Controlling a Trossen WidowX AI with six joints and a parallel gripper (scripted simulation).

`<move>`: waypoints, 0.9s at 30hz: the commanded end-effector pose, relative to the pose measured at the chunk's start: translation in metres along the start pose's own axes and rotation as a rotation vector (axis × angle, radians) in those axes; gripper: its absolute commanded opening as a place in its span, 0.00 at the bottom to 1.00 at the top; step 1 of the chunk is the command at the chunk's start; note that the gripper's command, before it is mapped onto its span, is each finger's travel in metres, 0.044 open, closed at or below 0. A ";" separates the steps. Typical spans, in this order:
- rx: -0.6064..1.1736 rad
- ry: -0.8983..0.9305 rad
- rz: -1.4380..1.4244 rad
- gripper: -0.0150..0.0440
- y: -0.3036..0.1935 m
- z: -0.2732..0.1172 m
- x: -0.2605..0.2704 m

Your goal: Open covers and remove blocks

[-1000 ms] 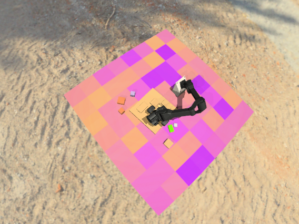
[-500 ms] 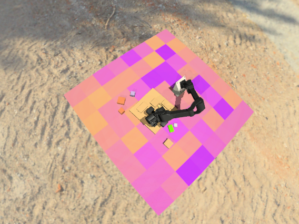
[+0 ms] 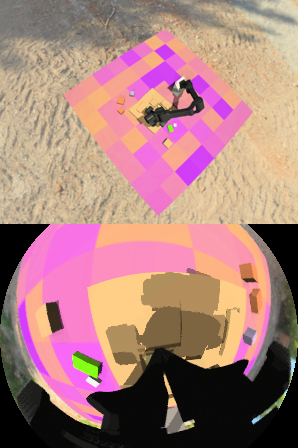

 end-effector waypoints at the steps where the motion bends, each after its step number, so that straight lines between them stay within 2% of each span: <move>1: -0.004 0.001 -0.003 0.25 0.002 -0.007 0.000; 21: -0.001 0.004 0.013 0.25 0.002 -0.026 0.000; 27: 0.000 0.002 0.432 0.25 -0.026 -0.033 0.001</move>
Point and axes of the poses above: the point midway between the two fingers, 35 mm back from their tips, its own z axis out along the fingers, its own x axis across the jaws, y = z × x, the point moved 5 cm from there along -z, back along the fingers, and after that the axes turned 7 degrees about -z, right-handed, at the moved point
